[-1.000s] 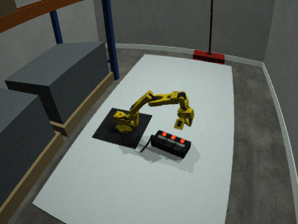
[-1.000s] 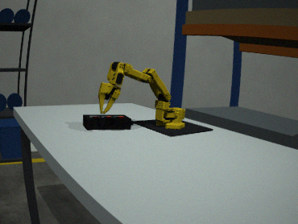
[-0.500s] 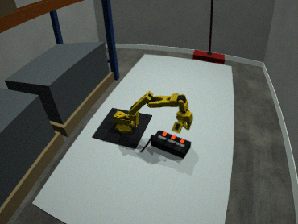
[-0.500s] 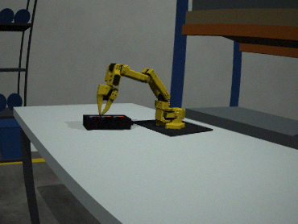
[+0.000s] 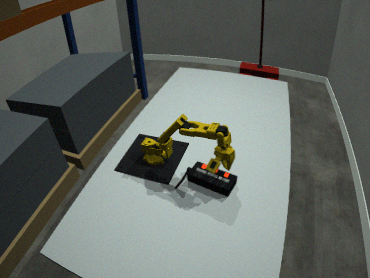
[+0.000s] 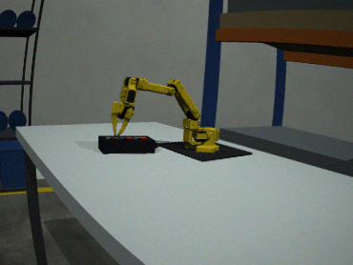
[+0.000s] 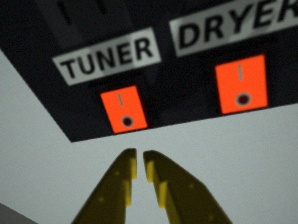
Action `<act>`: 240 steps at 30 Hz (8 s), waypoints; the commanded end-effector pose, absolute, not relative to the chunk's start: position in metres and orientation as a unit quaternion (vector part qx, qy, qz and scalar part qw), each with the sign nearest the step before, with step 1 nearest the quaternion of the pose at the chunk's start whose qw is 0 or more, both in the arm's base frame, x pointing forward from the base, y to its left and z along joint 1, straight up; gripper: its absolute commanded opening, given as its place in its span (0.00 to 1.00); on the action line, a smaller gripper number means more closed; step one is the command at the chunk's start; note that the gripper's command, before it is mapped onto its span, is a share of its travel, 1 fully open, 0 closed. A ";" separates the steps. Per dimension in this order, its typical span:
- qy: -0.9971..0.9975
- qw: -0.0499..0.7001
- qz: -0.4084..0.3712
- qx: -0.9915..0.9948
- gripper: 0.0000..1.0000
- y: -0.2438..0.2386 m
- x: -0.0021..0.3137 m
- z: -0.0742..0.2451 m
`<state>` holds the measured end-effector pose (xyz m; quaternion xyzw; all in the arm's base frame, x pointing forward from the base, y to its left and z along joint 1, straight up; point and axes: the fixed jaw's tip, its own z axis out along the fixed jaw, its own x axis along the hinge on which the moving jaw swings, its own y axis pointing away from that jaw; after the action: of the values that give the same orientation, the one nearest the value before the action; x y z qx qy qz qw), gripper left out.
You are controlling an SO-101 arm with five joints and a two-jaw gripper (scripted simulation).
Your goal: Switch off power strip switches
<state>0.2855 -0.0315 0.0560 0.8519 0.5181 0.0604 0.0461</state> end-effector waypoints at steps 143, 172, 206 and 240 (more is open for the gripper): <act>0.506 0.056 0.071 0.857 0.00 -0.042 0.288 0.058; 0.507 0.056 0.071 0.857 0.00 -0.042 0.288 0.058; 0.507 0.056 0.071 0.857 0.00 -0.041 0.285 0.044; 0.507 0.056 0.071 0.857 0.00 -0.041 0.283 0.036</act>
<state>0.2865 -0.0392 0.0486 0.8559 0.5052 0.0870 0.0676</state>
